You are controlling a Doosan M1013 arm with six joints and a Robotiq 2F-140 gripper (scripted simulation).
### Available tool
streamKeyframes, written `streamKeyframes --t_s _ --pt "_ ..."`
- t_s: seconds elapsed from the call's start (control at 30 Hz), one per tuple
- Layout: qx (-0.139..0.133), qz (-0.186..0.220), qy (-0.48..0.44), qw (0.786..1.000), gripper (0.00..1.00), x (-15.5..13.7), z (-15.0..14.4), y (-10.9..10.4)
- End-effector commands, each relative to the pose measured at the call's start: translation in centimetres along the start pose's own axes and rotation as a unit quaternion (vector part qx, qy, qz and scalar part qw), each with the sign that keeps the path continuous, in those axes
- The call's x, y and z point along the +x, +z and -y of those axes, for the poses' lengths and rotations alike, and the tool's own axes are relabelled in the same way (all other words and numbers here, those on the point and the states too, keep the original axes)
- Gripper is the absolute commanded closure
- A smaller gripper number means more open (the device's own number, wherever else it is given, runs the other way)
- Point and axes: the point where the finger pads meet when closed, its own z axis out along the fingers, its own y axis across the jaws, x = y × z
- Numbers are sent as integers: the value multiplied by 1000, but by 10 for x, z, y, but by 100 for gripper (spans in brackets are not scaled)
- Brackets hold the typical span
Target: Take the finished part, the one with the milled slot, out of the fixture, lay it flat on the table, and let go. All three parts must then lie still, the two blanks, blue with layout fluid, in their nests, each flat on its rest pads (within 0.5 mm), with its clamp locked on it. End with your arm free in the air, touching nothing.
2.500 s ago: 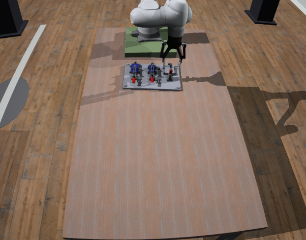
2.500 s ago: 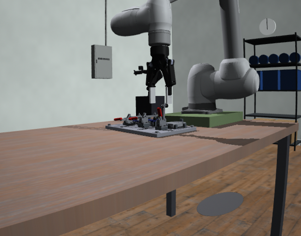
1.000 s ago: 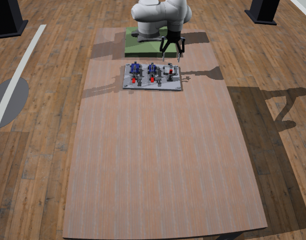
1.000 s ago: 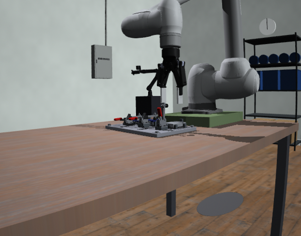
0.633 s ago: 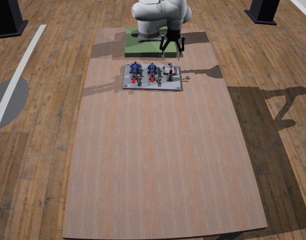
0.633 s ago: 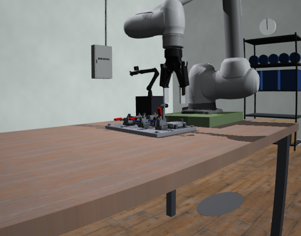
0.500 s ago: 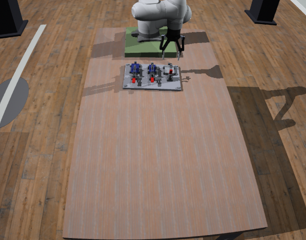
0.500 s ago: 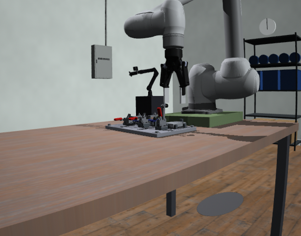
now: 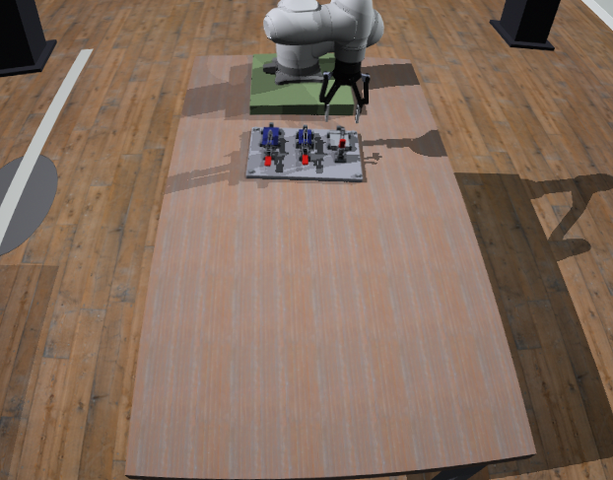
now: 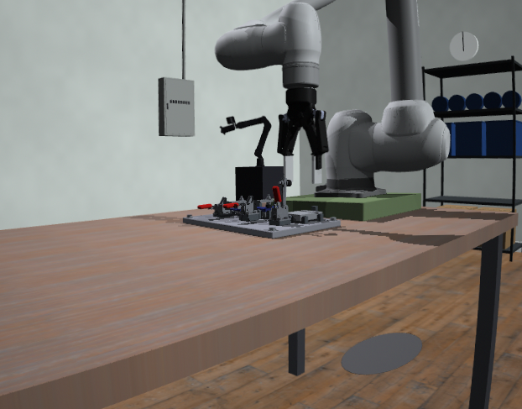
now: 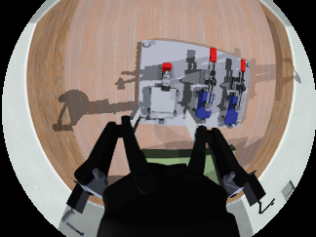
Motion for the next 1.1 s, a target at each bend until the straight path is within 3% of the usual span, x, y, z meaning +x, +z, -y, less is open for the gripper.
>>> streamKeyframes --t_s 0.0,0.57,1.07 --pt "0 0 0 1000 42 0 0 5" --pt "0 0 0 1000 42 0 0 41" --pt "0 0 0 1000 42 0 0 45"
